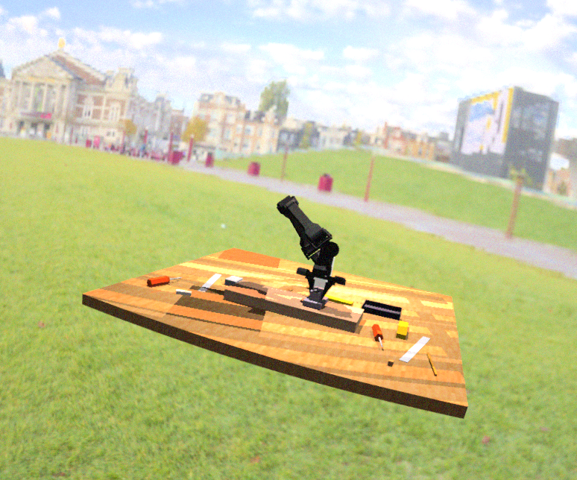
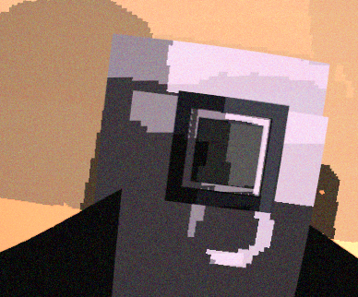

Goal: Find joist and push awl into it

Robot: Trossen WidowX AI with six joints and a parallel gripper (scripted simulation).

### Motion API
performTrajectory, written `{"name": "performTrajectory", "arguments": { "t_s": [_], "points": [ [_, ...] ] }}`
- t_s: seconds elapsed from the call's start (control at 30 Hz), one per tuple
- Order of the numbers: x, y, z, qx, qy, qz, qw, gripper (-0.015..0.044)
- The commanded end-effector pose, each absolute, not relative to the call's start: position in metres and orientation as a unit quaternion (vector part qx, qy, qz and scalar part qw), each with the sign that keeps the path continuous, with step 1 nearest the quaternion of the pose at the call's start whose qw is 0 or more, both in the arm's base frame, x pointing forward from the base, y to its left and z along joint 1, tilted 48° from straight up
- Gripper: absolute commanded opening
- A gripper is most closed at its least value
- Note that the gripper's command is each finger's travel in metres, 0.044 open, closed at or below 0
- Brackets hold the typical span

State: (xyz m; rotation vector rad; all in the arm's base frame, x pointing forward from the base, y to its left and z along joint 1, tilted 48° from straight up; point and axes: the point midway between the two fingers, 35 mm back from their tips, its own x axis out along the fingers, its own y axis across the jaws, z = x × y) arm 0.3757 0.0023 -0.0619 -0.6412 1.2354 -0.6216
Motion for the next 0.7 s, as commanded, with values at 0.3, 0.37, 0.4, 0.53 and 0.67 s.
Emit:
{"name": "performTrajectory", "arguments": {
  "t_s": [0.3,0.37,0.4,0.53,0.67],
  "points": [
    [0.377,0.017,-0.078,-0.288,0.561,-0.280,0.724,0.0000],
    [0.377,0.019,-0.080,-0.288,0.561,-0.280,0.724,0.0000],
    [0.377,0.020,-0.081,-0.288,0.561,-0.280,0.724,0.0000],
    [0.378,0.024,-0.085,-0.288,0.561,-0.280,0.724,0.0000],
    [0.378,0.028,-0.089,-0.288,0.561,-0.280,0.724,0.0000]
  ]
}}
